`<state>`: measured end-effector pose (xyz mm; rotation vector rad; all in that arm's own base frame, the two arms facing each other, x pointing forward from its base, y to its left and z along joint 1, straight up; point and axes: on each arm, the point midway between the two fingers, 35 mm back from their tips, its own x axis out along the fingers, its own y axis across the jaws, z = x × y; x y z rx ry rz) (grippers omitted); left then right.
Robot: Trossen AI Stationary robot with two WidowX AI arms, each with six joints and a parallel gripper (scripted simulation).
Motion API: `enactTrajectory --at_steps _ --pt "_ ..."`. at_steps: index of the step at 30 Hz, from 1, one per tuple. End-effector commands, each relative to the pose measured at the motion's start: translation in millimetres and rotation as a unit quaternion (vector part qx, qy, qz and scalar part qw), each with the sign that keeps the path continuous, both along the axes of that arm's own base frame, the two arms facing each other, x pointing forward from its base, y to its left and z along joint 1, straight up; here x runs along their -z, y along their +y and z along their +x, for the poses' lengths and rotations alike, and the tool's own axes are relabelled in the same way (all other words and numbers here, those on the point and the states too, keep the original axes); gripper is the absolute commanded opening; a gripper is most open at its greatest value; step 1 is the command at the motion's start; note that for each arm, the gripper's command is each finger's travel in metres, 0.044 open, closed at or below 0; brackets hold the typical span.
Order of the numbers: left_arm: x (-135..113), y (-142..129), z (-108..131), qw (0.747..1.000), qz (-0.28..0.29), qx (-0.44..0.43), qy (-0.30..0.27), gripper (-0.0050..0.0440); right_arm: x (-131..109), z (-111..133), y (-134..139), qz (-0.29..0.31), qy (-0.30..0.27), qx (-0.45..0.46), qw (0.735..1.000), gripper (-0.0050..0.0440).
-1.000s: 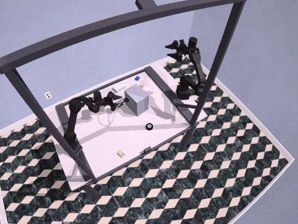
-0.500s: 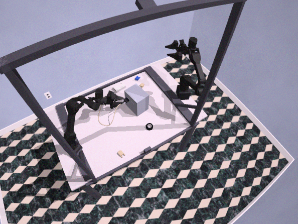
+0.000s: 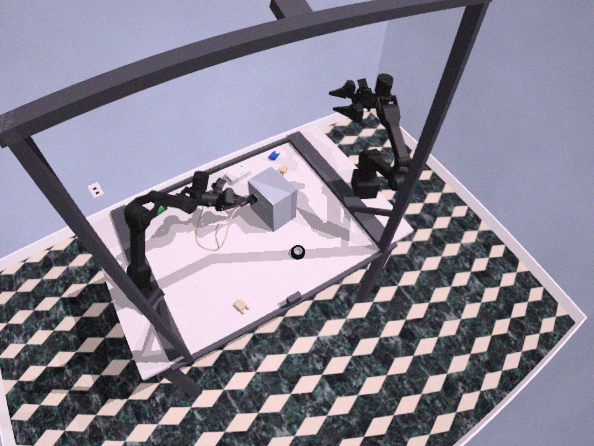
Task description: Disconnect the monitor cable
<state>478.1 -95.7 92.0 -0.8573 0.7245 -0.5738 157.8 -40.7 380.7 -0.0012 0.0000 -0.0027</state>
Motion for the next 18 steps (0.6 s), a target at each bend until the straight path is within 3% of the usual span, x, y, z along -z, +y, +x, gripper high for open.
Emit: enactTrajectory --at_steps 1,11,13,18 --pt "-16.6 0.1 3.2 1.0 0.007 0.001 -0.023 0.0368 -2.7 -0.3 1.3 -0.002 -0.001 -0.001 1.0 0.044" --pt "-16.6 0.1 3.2 1.0 0.007 0.001 -0.023 0.0128 -2.7 -0.3 1.3 -0.002 -0.001 -0.001 1.0 0.044" --pt "-16.6 0.1 3.2 1.0 0.007 0.001 -0.023 0.0128 -2.7 -0.3 1.3 -0.002 -0.001 -0.001 1.0 0.044" --pt "-16.6 0.1 3.2 1.0 0.007 0.001 -0.023 0.0008 -2.7 -0.3 1.3 -0.002 -0.001 -0.001 1.0 0.044"
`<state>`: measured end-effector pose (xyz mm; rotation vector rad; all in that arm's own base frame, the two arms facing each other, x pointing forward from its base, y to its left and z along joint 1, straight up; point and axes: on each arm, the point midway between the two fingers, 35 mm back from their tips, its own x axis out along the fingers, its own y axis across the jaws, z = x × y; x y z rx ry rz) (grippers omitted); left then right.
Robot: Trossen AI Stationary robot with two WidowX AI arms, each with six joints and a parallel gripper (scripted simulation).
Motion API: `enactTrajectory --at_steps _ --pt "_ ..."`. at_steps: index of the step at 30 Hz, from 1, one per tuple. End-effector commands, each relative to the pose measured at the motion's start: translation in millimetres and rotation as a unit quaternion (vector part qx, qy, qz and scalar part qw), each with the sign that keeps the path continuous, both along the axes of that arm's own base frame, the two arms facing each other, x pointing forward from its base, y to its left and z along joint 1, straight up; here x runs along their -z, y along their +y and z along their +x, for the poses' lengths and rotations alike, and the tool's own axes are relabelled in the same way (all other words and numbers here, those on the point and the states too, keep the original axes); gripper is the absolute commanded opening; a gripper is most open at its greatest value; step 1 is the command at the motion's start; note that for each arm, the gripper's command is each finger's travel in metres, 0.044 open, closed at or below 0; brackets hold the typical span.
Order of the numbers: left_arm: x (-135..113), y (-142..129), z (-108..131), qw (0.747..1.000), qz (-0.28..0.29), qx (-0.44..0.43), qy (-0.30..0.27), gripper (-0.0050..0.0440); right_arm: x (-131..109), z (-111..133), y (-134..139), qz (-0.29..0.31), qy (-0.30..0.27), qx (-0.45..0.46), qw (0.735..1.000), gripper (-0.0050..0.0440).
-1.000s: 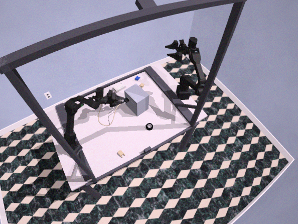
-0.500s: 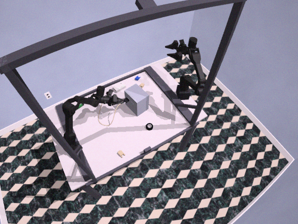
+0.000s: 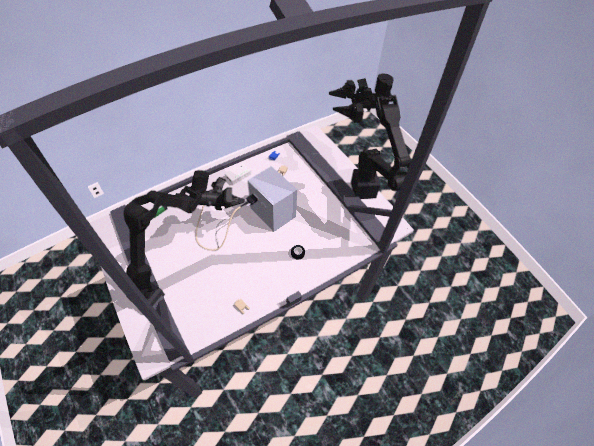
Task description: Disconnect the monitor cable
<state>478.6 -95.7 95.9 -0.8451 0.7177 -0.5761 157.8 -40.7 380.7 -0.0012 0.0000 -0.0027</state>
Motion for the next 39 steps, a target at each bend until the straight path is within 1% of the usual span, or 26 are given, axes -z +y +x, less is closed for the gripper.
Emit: enactTrajectory --at_steps 1,8,10,14,16,19,22,29,31,34,37,39 --pt "-12.7 0.0 2.7 1.0 0.003 0.001 -0.017 0.0 -2.7 -0.3 1.3 -0.002 -0.001 -0.001 1.0 0.044" --pt "-12.6 0.1 2.7 1.0 0.0 0.0 -0.016 0.0 -2.7 -0.3 1.3 -0.002 -0.001 -0.001 1.0 0.044" --pt "-11.8 0.5 2.9 1.0 -0.019 0.001 -0.01 0.0 -2.7 -0.3 1.3 -0.002 -0.001 -0.001 1.0 0.044" --pt "-11.6 0.6 2.9 1.0 -0.025 0.001 -0.008 0.0 -2.7 -0.3 1.3 -0.002 -0.001 -0.001 1.0 0.044" --pt "-10.8 1.0 3.0 0.999 -0.044 0.001 -0.002 0.0 -2.7 -0.3 1.3 -0.002 -0.001 -0.001 1.0 0.044" --pt "-10.6 1.1 3.1 0.999 -0.049 0.001 0.0 0.0 -2.7 -0.3 1.3 -0.002 -0.001 -0.001 1.0 0.044" --pt "-9.4 1.7 3.0 0.997 -0.077 0.002 0.009 0.0 -2.7 -0.3 1.3 -0.002 -0.001 -0.001 1.0 0.044" --pt "-8.8 1.9 3.1 0.996 -0.09 0.002 0.013 0.0 -2.7 -0.3 1.3 -0.002 -0.001 -0.001 1.0 0.044" --pt "-8.0 2.3 3.1 0.994 -0.11 0.002 0.02 0.0 -2.7 -0.3 1.3 -0.002 -0.001 -0.001 1.0 0.044" --pt "-7.7 2.3 3.2 0.993 -0.115 0.002 0.022 0.0 -2.7 -0.3 1.3 -0.002 -0.001 -0.001 1.0 0.044" --pt "-6.5 2.7 3.6 0.989 -0.143 0.001 0.031 0.0 -2.7 -0.3 1.3 -0.002 -0.001 -0.001 1.0 0.044" --pt "-6.4 2.7 3.6 0.989 -0.146 0.001 0.031 0.0 -2.7 -0.3 1.3 -0.002 -0.001 -0.001 1.0 0.044"
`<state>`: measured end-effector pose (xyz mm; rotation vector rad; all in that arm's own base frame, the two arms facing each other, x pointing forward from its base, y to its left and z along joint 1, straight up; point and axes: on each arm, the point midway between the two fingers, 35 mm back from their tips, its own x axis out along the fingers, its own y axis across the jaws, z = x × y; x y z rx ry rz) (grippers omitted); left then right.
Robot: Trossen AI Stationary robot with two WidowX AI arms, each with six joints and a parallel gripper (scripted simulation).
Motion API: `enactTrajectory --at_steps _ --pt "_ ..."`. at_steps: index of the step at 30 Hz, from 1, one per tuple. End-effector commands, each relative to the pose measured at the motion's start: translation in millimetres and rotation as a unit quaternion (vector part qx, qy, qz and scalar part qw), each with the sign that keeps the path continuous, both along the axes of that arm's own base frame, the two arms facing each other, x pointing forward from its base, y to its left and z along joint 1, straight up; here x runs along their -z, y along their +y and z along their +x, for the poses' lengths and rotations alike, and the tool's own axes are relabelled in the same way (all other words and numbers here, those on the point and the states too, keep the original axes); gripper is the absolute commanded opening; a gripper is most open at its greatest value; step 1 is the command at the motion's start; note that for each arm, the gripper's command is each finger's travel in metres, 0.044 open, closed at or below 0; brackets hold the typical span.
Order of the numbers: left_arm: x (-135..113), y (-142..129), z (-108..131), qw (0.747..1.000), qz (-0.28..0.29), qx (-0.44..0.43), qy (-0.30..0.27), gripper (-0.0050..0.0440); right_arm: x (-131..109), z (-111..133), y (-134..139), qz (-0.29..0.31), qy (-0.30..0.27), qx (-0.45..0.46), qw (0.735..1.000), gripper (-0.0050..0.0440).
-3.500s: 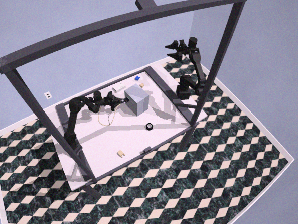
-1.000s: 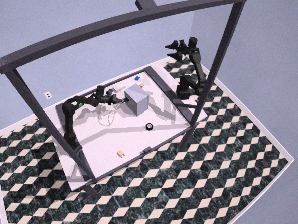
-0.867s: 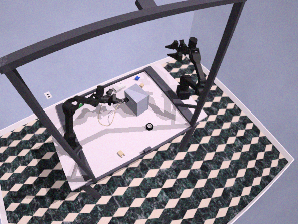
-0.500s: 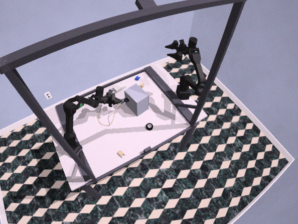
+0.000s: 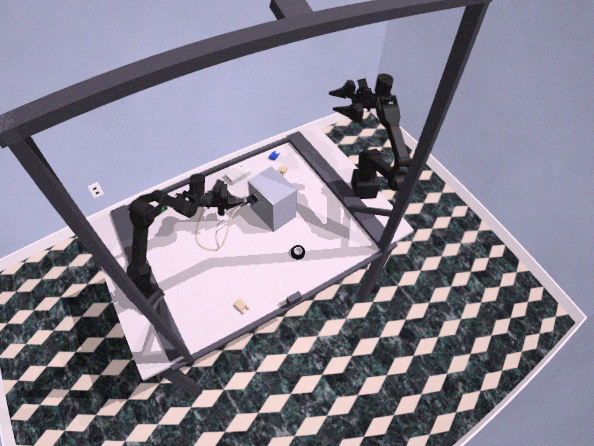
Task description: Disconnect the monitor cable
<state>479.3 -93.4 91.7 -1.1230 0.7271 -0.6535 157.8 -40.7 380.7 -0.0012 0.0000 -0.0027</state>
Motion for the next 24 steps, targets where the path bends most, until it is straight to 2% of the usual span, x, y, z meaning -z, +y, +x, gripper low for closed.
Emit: enactTrajectory --at_steps 1,20,24 --pt "-10.6 0.5 2.9 1.0 -0.012 -0.003 -0.01 0.0 -2.7 -0.3 1.3 -0.002 -0.001 -0.001 1.0 0.044" --pt "-6.1 1.3 3.0 0.994 -0.109 -0.001 0.023 0.0 -2.7 -0.3 1.3 -0.002 -0.001 -0.001 1.0 0.044" --pt "-6.0 1.3 2.9 0.994 -0.111 -0.001 0.023 0.0 -2.7 -0.3 1.3 -0.002 -0.001 -0.001 1.0 0.044"
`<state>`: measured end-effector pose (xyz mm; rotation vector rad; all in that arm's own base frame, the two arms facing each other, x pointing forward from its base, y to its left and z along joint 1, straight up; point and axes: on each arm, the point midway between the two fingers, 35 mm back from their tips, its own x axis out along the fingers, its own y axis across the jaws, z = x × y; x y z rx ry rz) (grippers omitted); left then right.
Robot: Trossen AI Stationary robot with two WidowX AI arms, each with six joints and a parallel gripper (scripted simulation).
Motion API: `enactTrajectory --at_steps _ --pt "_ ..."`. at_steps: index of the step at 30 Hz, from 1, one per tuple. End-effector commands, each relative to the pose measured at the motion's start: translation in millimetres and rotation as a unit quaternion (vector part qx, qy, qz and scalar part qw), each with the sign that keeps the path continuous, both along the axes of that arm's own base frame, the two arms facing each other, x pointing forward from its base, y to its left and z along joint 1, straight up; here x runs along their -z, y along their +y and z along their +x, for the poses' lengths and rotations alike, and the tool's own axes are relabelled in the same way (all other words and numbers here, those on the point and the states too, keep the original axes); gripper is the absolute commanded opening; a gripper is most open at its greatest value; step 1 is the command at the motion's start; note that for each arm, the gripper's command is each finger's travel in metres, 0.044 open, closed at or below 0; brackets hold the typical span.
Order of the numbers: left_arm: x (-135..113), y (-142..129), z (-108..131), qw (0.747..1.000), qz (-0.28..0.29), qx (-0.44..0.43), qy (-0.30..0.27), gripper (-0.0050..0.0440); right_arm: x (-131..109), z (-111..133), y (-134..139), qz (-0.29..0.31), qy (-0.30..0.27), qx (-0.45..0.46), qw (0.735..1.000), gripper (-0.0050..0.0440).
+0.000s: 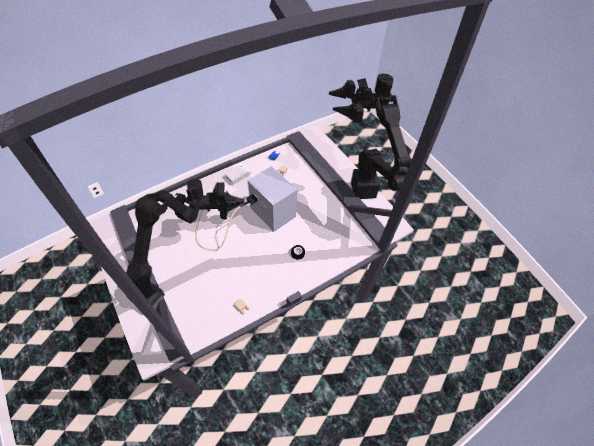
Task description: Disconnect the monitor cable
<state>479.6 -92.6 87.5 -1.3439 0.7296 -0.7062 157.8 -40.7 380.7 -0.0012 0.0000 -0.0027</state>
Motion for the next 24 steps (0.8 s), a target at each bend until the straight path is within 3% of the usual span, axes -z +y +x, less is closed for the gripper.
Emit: enactTrajectory --at_steps 1,8,15,17,24 --pt "-10.2 0.5 2.7 1.0 -0.007 -0.003 -0.01 0.0 -2.7 -0.3 1.3 -0.002 -0.001 -0.001 1.0 0.044" --pt "-8.7 0.5 2.6 0.999 -0.039 -0.003 0.0 0.0 -2.7 -0.3 1.3 -0.002 -0.001 -0.001 1.0 0.044" --pt "-8.7 0.5 2.6 0.999 -0.039 -0.003 0.0 0.0168 -2.7 -0.3 1.3 -0.002 -0.001 -0.001 1.0 0.044" --pt "-8.7 0.5 2.6 0.999 -0.039 -0.003 0.0 0.0168 -2.7 -0.3 1.3 -0.002 -0.001 -0.001 1.0 0.044" --pt "-8.7 0.5 2.6 0.999 -0.039 -0.003 0.0 0.0336 -2.7 -0.3 1.3 -0.002 -0.001 -0.001 1.0 0.044"
